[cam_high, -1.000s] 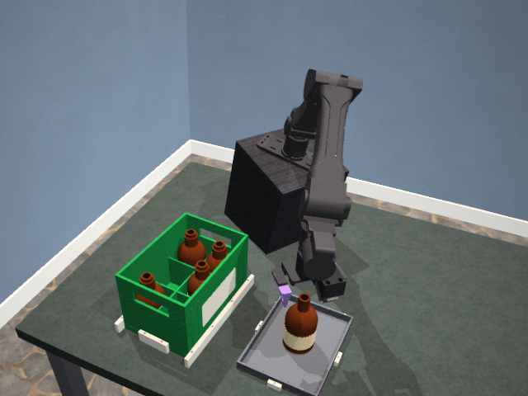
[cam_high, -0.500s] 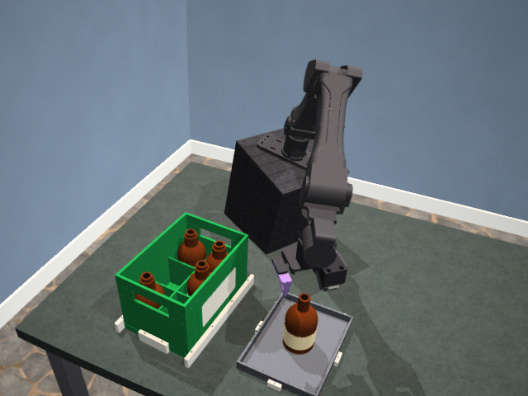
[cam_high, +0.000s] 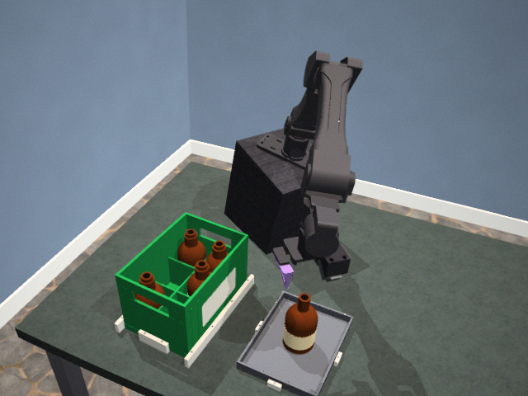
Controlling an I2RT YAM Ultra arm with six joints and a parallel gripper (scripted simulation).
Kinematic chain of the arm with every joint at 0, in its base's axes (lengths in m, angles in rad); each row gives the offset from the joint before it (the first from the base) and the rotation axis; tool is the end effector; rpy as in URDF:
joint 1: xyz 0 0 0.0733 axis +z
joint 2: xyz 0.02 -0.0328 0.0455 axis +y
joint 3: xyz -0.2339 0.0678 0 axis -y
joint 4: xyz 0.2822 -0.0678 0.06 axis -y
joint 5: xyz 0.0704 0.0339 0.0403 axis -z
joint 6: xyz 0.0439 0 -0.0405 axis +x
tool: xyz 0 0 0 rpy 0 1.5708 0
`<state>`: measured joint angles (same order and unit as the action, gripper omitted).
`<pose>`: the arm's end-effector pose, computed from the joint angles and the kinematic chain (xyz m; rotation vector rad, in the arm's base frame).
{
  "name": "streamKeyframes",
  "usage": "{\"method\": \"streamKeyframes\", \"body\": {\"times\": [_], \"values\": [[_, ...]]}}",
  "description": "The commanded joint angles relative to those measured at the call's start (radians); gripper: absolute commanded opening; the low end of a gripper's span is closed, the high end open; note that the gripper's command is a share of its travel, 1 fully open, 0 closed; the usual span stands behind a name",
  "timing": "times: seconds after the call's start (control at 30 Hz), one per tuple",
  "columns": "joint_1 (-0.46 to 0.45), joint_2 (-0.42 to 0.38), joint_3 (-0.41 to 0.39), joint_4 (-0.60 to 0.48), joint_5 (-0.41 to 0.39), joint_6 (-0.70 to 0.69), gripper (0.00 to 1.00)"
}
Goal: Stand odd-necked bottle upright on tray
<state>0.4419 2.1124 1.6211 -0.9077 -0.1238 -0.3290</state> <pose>0.3922 0.1928 0.1267 -1.1316 2.7468 0.1983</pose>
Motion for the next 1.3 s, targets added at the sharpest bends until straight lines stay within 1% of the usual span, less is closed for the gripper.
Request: {"method": "streamKeyframes", "body": {"times": [0.0,0.7,0.73,1.27], "values": [[-0.015,-0.038,0.043,-0.036,-0.009,-0.009,1.0],[-0.012,-0.033,0.05,-0.047,-0.01,-0.008,1.0],[-0.012,-0.032,0.05,-0.047,-0.01,-0.008,0.0],[-0.012,-0.032,0.05,-0.047,-0.01,-0.008,0.0]]}}
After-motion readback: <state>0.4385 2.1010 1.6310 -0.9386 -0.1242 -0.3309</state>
